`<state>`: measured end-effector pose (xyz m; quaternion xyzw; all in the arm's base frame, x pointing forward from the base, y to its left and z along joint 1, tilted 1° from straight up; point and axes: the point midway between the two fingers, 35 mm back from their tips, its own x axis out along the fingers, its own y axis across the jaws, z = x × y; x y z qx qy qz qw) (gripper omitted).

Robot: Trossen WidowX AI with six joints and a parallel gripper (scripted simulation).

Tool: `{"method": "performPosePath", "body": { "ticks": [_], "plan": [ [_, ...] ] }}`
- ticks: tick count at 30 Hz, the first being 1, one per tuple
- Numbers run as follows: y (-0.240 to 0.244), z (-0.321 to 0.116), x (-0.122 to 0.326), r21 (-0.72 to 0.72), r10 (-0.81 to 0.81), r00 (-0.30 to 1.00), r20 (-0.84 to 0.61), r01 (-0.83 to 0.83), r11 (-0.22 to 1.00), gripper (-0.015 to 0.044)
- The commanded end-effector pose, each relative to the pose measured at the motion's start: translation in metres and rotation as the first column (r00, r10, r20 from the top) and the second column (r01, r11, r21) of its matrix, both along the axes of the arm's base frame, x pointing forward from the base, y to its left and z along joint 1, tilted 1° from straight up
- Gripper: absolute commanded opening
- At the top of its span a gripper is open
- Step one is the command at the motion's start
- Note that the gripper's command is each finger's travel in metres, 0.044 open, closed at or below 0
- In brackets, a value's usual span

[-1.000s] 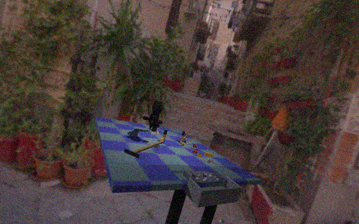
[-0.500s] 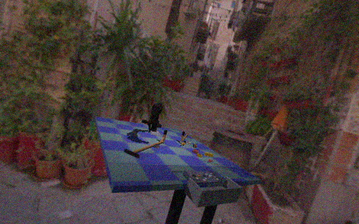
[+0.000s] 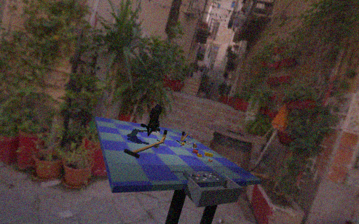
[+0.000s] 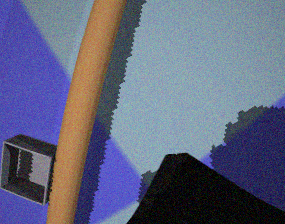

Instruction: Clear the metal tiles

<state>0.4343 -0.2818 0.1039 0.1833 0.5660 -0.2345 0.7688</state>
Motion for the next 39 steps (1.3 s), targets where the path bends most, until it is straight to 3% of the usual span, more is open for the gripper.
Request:
{"method": "performPosePath", "body": {
  "ticks": [1,25,39],
  "plan": [
    [0.001,-0.015,0.001,0.010,0.009,1.000,-0.012,-0.009,1.000,0.0000],
    [0.003,-0.078,-0.001,0.029,0.033,0.998,-0.045,-0.032,0.999,0.0000],
    [0.007,-0.081,0.006,0.029,0.034,0.998,-0.045,-0.033,0.999,0.0000]
  ]
}}
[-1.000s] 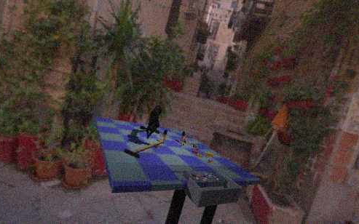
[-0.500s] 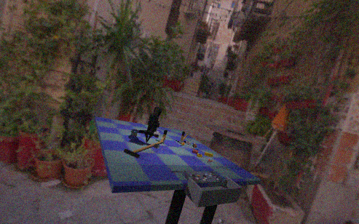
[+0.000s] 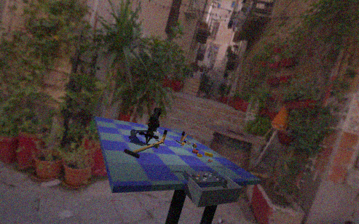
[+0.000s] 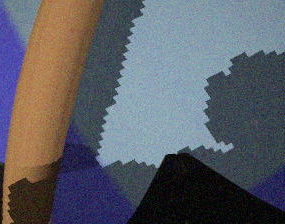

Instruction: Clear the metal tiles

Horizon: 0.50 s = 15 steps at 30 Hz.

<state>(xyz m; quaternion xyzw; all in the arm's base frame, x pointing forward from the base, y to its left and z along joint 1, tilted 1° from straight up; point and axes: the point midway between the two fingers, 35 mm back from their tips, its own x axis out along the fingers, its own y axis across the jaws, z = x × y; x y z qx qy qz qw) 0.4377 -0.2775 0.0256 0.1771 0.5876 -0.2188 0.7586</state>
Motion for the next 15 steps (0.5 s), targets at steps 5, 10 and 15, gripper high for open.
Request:
{"method": "performPosePath", "body": {
  "ticks": [5,10,15],
  "plan": [
    [0.005,-0.003,0.007,0.005,-0.001,1.000,-0.002,0.001,1.000,0.0000],
    [0.007,-0.002,0.011,0.005,-0.001,1.000,0.000,0.001,1.000,0.0000],
    [0.010,-0.002,0.016,0.004,-0.001,1.000,0.001,0.001,1.000,0.0000]
  ]
}}
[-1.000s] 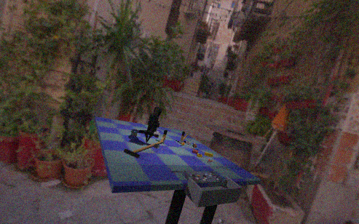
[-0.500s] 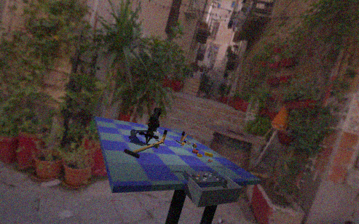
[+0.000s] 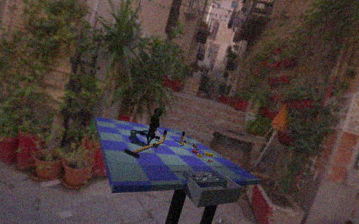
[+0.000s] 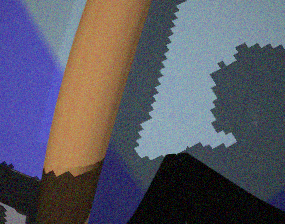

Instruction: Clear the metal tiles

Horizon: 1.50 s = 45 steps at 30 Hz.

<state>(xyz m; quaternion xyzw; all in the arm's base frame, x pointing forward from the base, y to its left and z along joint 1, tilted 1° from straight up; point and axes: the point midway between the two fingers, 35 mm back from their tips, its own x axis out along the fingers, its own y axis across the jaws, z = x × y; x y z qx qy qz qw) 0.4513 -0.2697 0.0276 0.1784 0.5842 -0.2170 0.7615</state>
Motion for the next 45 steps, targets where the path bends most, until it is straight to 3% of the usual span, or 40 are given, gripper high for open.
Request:
{"method": "performPosePath", "body": {
  "ticks": [1,45],
  "plan": [
    [0.003,-0.004,0.003,0.003,-0.003,1.000,-0.008,0.003,1.000,0.0000],
    [0.028,-0.002,0.038,0.000,-0.004,1.000,0.007,0.004,1.000,0.0000]
  ]
}}
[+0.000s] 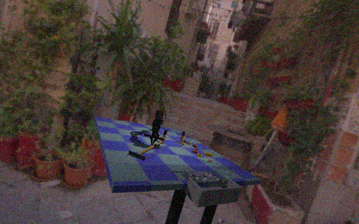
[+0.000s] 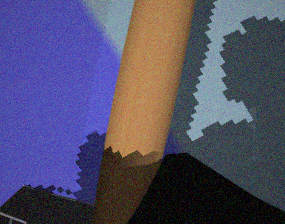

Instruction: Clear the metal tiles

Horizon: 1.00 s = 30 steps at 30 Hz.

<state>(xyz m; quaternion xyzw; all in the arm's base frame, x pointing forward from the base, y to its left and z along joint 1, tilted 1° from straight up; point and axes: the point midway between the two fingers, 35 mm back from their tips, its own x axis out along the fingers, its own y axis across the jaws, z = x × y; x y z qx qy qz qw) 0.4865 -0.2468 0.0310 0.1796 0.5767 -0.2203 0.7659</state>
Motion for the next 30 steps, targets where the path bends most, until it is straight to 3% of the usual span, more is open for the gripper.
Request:
{"method": "performPosePath", "body": {
  "ticks": [1,30],
  "plan": [
    [0.006,-0.006,0.004,0.007,0.003,1.000,-0.009,-0.003,1.000,0.0000],
    [0.026,-0.005,0.025,0.006,0.003,1.000,0.002,-0.003,1.000,0.0000]
  ]
}}
